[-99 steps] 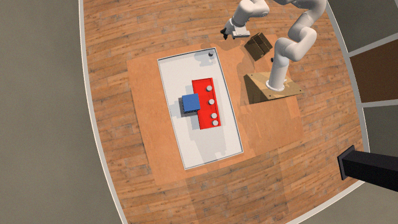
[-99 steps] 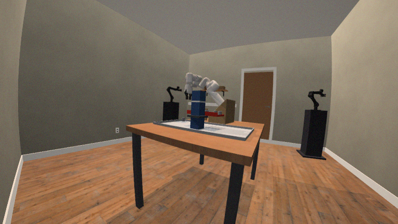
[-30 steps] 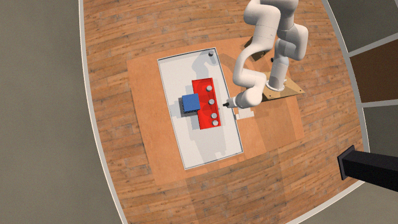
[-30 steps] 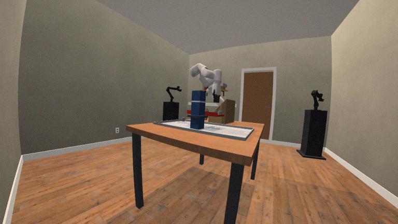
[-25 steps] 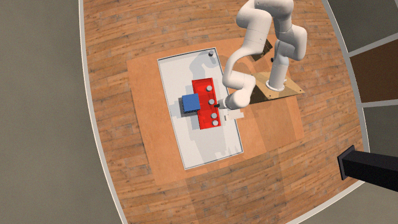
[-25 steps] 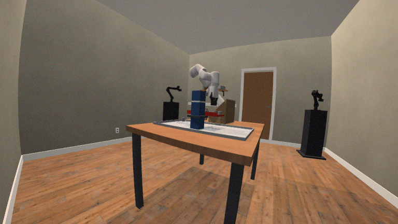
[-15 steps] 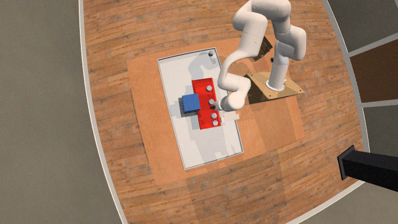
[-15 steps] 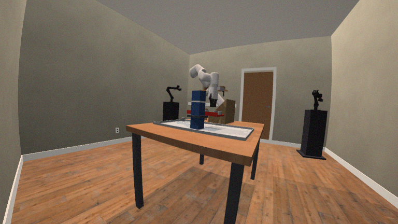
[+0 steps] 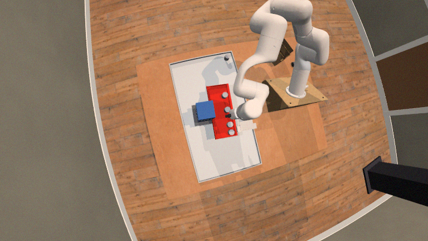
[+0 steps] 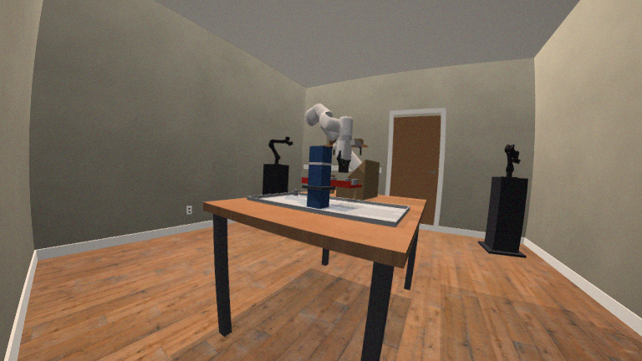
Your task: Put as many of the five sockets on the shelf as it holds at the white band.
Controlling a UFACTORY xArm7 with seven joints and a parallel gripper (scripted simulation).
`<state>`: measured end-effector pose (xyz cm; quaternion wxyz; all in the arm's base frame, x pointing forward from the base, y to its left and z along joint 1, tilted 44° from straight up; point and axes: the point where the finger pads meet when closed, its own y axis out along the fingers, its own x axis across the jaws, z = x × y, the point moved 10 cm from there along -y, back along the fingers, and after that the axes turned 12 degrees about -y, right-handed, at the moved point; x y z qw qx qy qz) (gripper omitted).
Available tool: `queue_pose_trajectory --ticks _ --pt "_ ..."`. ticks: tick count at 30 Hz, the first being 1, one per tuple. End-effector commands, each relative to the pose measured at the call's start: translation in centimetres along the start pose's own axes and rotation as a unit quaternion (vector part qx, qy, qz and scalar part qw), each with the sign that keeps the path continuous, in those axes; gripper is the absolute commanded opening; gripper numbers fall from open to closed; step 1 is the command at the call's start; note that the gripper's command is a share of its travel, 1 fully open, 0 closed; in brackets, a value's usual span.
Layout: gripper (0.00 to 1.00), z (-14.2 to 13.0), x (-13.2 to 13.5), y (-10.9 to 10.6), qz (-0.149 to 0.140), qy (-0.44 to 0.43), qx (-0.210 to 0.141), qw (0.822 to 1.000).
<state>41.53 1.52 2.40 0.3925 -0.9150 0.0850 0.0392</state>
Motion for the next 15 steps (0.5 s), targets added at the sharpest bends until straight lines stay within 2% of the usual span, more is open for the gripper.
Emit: queue_pose_trajectory --ticks 1,15 --pt "0.47 0.1 0.1 -0.2 -0.002 0.0 0.001 1.0" --pt "0.47 0.1 0.1 2.8 -0.002 0.0 0.001 1.0"
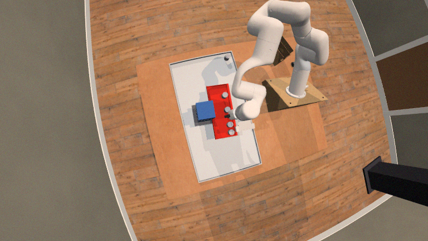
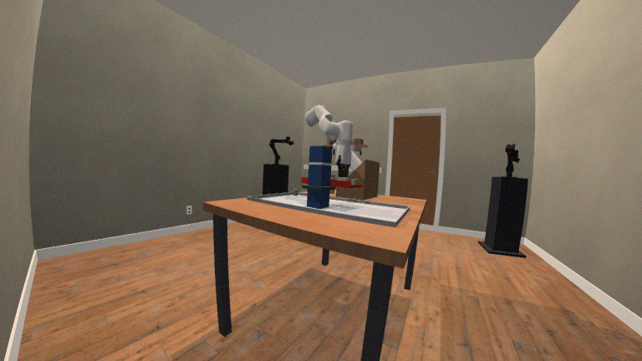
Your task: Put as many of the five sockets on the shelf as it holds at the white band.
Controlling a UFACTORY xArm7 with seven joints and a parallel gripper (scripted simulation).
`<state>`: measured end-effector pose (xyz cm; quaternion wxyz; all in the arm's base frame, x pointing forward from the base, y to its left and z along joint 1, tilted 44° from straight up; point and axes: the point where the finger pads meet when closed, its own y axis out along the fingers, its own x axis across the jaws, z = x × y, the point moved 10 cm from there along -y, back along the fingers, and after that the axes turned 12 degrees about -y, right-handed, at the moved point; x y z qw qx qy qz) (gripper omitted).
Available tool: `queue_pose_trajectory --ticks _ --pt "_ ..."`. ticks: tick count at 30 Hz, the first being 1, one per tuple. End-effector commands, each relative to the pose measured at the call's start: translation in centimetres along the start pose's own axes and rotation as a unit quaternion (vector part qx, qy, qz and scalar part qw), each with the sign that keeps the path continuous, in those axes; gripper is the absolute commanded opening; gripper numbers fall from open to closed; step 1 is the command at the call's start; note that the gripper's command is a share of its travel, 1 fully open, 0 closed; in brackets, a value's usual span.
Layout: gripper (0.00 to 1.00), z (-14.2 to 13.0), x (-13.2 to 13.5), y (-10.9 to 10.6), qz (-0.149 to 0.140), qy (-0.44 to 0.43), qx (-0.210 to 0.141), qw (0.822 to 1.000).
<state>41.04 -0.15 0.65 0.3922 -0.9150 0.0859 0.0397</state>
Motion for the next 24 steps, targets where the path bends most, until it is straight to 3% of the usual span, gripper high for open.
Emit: queue_pose_trajectory --ticks 1,11,24 --pt "0.47 0.1 0.1 0.3 -0.003 0.0 0.001 1.0" --pt "0.47 0.1 0.1 0.5 -0.003 0.0 0.001 1.0" --pt "0.47 0.2 0.2 3.1 -0.003 0.0 0.001 1.0"
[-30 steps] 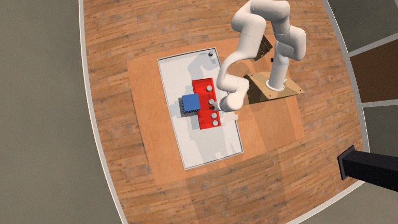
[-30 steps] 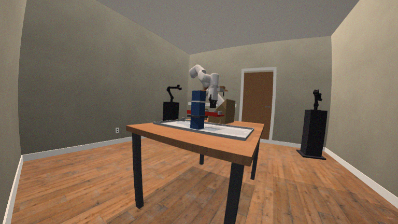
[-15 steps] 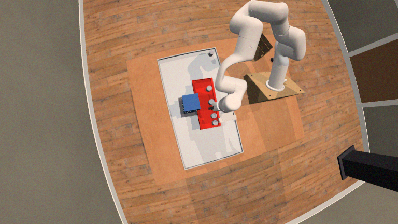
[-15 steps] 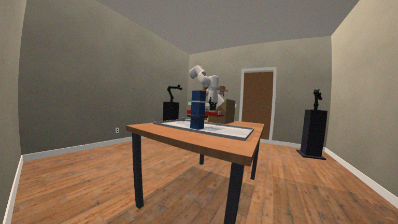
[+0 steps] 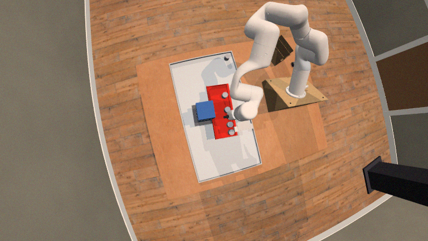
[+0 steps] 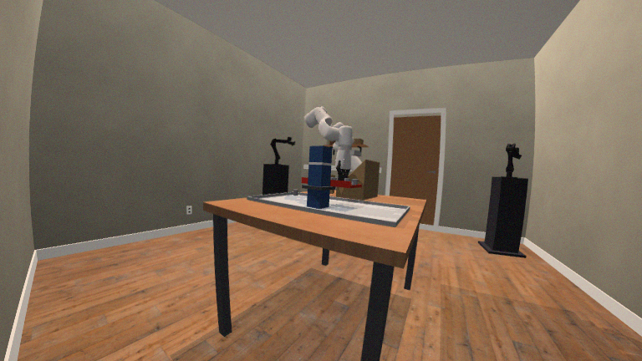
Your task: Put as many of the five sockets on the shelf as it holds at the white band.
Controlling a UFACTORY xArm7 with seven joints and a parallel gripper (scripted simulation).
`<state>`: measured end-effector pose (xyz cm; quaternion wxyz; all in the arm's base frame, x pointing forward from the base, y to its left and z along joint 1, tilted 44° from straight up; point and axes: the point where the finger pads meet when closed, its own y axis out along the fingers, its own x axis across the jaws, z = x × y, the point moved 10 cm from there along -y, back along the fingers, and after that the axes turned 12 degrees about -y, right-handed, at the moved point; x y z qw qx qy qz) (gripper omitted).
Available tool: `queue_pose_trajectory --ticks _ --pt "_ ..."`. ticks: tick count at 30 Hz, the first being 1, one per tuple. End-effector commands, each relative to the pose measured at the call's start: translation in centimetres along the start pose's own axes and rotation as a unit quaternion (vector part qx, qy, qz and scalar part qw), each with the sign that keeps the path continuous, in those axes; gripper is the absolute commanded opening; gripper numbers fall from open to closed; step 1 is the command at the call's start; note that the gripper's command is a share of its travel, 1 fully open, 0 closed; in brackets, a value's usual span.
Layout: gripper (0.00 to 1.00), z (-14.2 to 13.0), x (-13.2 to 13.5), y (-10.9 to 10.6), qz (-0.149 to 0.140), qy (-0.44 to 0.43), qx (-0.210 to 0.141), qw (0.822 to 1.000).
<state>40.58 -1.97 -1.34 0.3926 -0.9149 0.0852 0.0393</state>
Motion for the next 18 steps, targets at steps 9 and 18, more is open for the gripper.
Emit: queue_pose_trajectory --ticks 9,18 --pt "0.47 0.1 0.12 0.58 -0.002 0.0 0.001 1.0" --pt "0.47 0.12 0.14 1.03 -0.002 0.0 0.001 1.0"
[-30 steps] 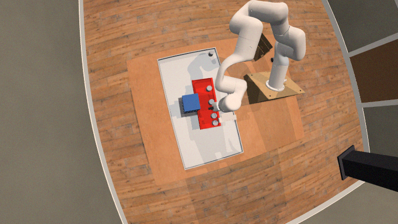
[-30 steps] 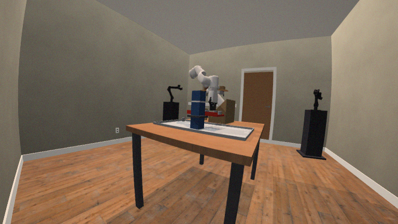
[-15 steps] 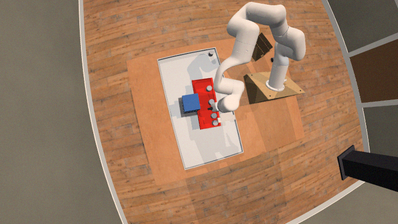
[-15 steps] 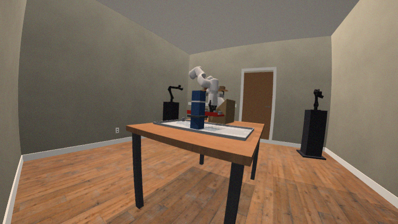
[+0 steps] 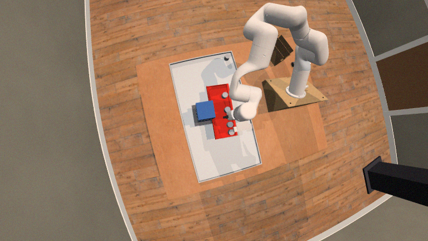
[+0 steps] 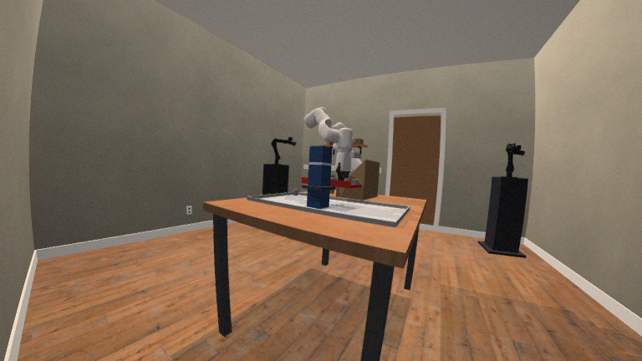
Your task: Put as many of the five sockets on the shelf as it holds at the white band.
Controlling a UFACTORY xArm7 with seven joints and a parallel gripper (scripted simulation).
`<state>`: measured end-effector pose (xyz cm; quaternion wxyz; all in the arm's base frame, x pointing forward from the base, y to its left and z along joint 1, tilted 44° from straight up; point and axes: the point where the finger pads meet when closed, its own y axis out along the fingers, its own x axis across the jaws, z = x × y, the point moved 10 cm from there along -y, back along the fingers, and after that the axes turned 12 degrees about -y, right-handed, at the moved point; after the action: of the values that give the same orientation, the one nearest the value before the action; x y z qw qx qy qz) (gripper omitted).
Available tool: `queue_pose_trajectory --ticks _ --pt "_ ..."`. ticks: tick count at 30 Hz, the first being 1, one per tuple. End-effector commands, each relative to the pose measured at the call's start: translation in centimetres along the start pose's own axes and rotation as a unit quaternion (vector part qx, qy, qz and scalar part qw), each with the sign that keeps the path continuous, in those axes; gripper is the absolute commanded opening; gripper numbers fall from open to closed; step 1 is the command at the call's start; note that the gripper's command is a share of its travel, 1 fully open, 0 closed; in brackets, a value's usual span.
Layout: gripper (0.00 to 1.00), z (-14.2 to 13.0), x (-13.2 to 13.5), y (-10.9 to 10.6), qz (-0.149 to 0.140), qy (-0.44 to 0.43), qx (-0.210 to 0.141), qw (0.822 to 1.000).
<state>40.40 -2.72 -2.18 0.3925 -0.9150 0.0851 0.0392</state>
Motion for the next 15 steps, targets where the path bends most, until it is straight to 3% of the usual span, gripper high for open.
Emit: queue_pose_trajectory --ticks 1,2,3,15 --pt "0.47 0.09 0.1 -0.11 -0.002 0.0 0.001 1.0" --pt "0.47 0.09 0.1 -0.11 -0.002 0.0 0.001 1.0" --pt "0.0 0.09 0.1 -0.11 -0.002 0.0 0.001 1.0" --pt "0.0 0.09 0.1 -0.11 -0.002 0.0 0.001 1.0"
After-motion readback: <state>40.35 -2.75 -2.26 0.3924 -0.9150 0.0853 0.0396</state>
